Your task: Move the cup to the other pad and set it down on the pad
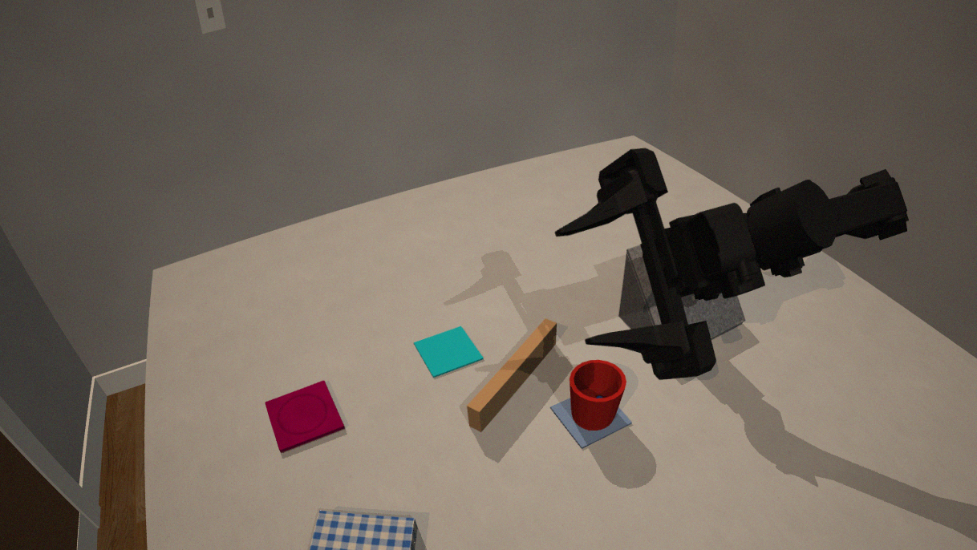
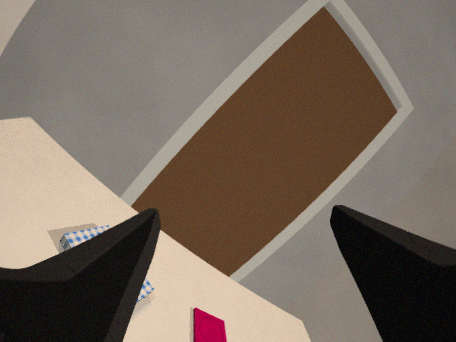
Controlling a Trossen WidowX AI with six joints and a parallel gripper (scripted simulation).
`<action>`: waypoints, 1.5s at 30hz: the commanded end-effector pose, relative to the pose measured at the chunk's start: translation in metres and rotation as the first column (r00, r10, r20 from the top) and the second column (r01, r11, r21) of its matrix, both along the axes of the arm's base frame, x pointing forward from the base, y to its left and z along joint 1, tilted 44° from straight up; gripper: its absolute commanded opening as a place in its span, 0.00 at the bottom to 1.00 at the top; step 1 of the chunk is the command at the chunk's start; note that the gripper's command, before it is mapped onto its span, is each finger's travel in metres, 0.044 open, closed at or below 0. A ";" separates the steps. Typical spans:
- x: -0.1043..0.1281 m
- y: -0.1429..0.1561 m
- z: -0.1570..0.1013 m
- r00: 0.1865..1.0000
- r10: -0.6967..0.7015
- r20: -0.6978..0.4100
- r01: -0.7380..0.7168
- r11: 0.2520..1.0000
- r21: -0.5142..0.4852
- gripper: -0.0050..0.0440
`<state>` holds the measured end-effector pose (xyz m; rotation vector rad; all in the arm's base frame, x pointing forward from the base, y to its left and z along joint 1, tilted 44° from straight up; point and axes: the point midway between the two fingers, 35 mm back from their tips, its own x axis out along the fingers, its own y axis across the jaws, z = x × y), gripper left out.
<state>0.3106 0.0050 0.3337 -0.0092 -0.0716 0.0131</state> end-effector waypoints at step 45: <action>-0.083 0.030 -0.243 0.088 0.575 -0.813 0.585 0.631 0.509 0.40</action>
